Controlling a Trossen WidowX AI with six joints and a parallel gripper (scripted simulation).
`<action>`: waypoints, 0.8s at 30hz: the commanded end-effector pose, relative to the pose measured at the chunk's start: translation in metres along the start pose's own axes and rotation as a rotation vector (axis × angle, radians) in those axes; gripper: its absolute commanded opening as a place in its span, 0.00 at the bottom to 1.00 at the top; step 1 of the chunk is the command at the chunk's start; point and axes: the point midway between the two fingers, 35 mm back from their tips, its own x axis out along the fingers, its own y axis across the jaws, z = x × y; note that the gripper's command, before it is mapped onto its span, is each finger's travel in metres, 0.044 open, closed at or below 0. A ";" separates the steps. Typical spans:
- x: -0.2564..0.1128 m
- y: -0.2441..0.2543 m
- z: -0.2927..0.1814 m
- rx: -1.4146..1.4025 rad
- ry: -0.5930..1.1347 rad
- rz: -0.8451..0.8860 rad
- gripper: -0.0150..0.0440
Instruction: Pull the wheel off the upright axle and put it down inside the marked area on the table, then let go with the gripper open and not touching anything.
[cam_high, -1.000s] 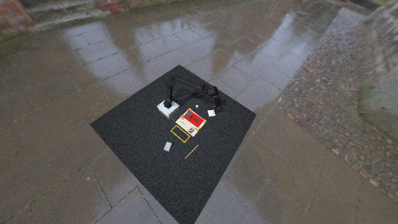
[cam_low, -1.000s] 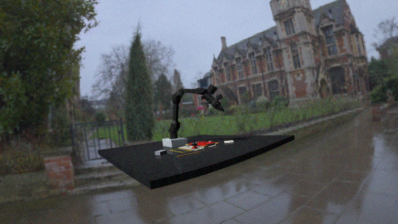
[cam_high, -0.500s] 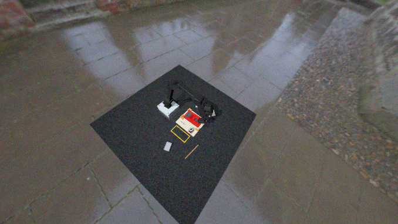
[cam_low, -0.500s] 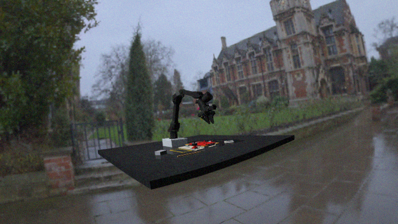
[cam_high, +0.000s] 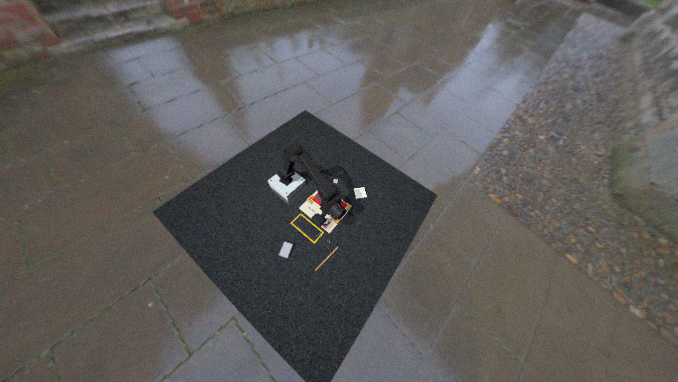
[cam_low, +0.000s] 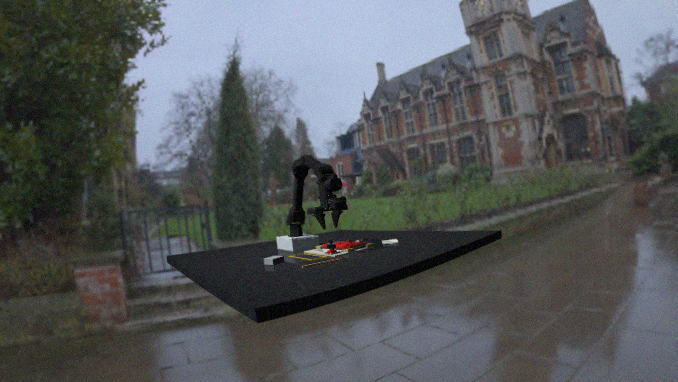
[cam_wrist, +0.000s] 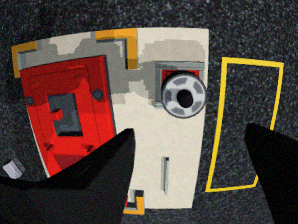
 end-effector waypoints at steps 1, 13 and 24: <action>0.005 -0.008 -0.010 0.037 0.046 0.000 0.76; 0.008 -0.003 0.003 0.037 0.045 0.001 0.76; 0.062 -0.003 0.001 0.037 0.045 0.001 0.76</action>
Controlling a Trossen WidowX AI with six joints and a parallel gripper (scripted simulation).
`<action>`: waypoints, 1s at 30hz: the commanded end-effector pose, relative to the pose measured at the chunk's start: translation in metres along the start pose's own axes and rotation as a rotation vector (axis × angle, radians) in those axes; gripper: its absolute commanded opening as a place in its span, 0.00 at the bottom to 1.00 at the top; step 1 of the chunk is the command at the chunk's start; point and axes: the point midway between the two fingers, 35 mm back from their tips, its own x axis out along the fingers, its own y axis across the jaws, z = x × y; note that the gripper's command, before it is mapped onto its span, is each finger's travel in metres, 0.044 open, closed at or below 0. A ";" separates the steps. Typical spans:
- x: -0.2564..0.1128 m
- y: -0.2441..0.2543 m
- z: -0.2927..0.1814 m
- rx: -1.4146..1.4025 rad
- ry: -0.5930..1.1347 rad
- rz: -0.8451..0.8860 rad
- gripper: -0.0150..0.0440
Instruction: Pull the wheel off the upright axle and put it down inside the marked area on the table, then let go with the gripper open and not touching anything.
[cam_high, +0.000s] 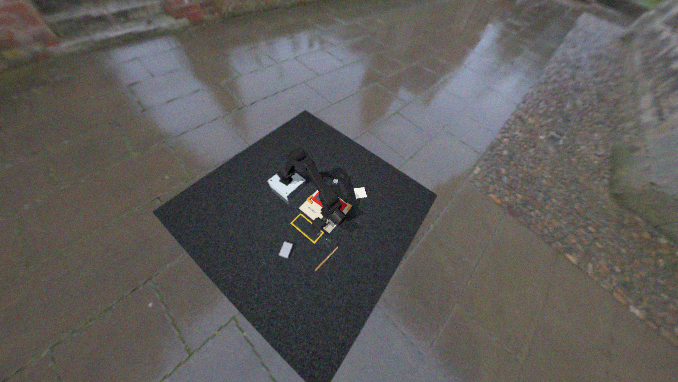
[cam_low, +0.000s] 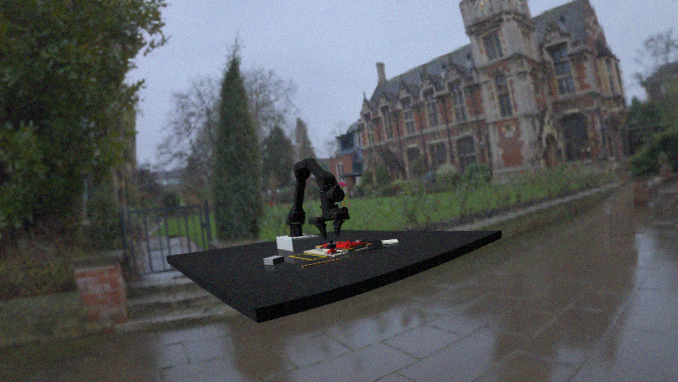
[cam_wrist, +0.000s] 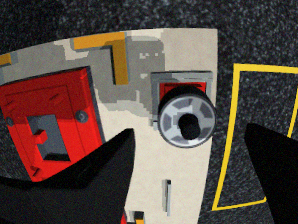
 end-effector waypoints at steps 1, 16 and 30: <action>0.024 -0.001 -0.003 0.005 0.009 -0.004 0.76; 0.033 0.000 -0.006 0.001 0.011 0.002 0.55; 0.031 0.000 -0.006 0.001 0.011 0.001 0.25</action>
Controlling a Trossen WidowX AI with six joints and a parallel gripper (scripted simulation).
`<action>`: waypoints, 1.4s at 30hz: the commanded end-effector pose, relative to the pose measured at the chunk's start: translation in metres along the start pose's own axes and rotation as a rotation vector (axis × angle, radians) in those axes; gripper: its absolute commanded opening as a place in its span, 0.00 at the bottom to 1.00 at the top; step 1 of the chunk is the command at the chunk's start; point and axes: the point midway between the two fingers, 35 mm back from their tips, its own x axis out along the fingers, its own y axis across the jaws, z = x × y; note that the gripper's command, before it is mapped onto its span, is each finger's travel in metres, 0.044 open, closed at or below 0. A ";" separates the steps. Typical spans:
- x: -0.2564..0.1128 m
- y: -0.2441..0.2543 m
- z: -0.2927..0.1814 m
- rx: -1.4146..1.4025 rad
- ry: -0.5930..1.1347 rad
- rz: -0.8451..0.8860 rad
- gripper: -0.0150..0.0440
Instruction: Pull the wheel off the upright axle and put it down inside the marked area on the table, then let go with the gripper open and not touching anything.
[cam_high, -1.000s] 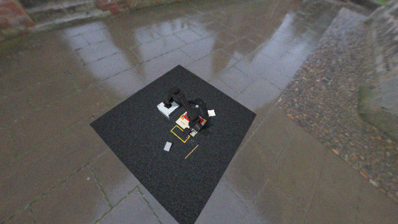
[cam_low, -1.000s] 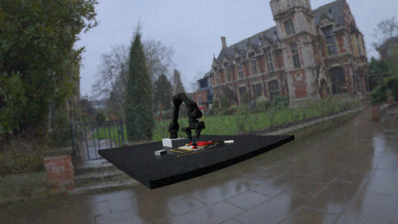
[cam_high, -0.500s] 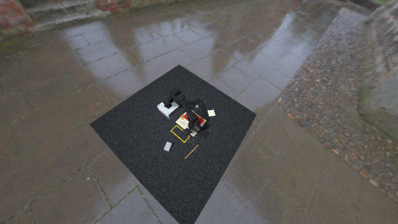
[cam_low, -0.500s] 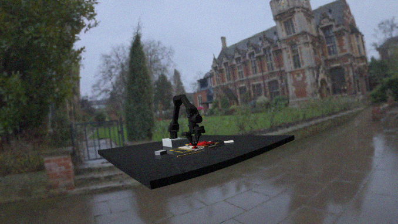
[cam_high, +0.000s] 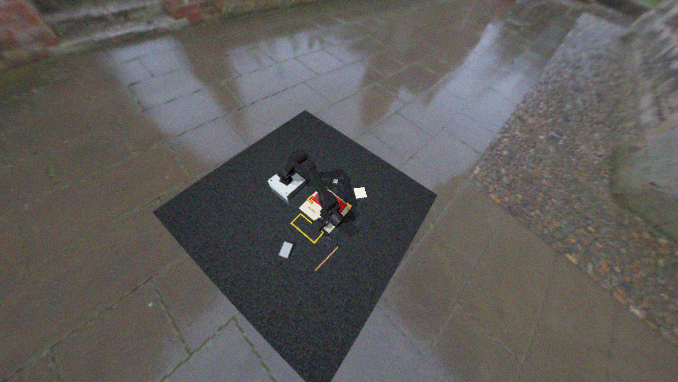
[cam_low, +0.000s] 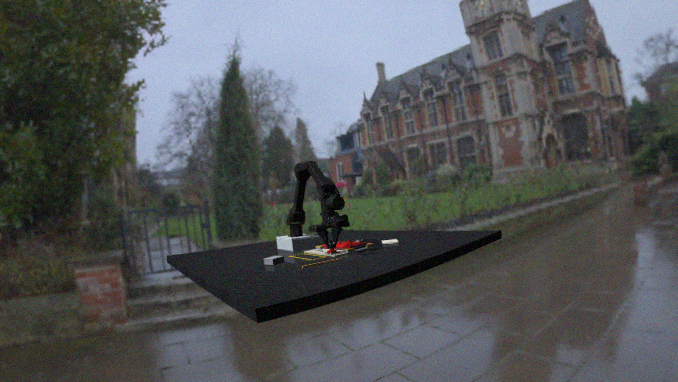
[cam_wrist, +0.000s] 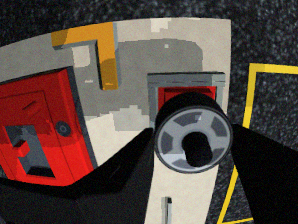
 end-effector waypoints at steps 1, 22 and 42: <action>-0.001 0.000 0.000 0.000 0.001 0.001 0.25; -0.008 0.000 0.000 0.001 0.001 0.000 0.25; -0.015 0.000 0.000 0.002 0.000 -0.001 0.25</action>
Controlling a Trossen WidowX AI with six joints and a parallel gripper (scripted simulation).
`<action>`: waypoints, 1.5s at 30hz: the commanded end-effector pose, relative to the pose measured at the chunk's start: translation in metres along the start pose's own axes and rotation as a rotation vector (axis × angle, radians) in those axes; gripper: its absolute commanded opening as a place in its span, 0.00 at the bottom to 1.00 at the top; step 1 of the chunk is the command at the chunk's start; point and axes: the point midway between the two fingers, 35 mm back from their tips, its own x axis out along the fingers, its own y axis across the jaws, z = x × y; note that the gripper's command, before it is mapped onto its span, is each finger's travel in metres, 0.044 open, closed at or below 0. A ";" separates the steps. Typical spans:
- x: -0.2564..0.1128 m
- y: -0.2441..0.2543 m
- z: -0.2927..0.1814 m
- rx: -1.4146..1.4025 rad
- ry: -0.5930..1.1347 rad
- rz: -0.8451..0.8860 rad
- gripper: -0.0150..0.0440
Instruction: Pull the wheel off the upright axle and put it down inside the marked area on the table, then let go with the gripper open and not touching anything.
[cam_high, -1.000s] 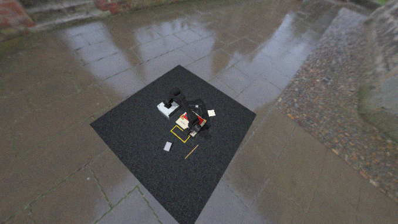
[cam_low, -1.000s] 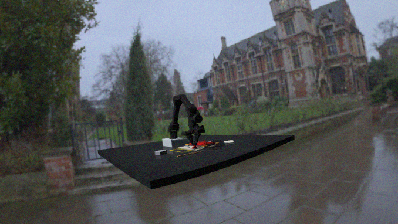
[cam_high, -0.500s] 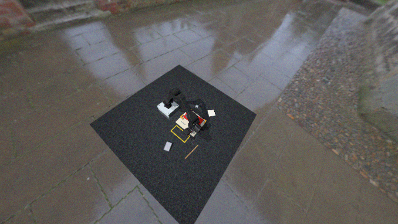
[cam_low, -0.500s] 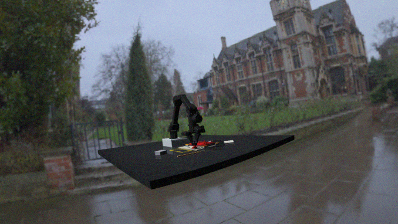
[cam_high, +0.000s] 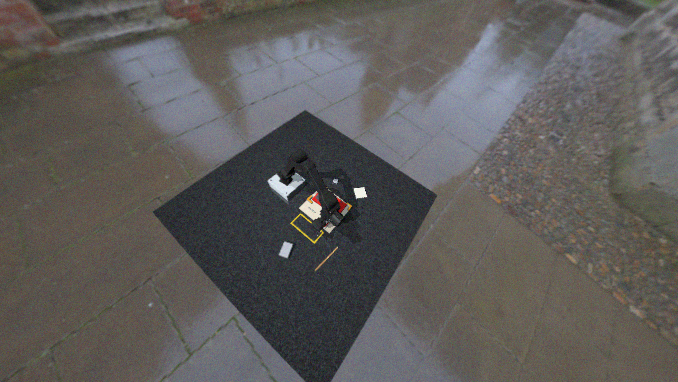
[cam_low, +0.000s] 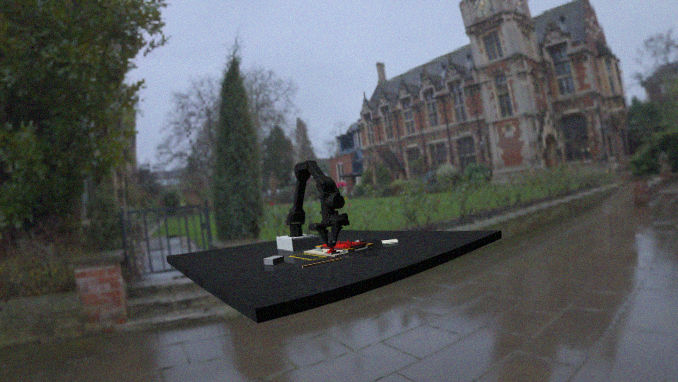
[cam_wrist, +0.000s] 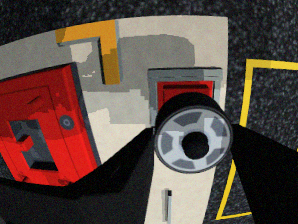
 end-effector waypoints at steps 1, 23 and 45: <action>-0.007 0.000 0.001 0.000 -0.010 -0.002 0.25; -0.015 0.000 0.001 0.000 -0.011 -0.003 0.25; -0.022 0.000 0.000 0.001 -0.011 -0.005 0.25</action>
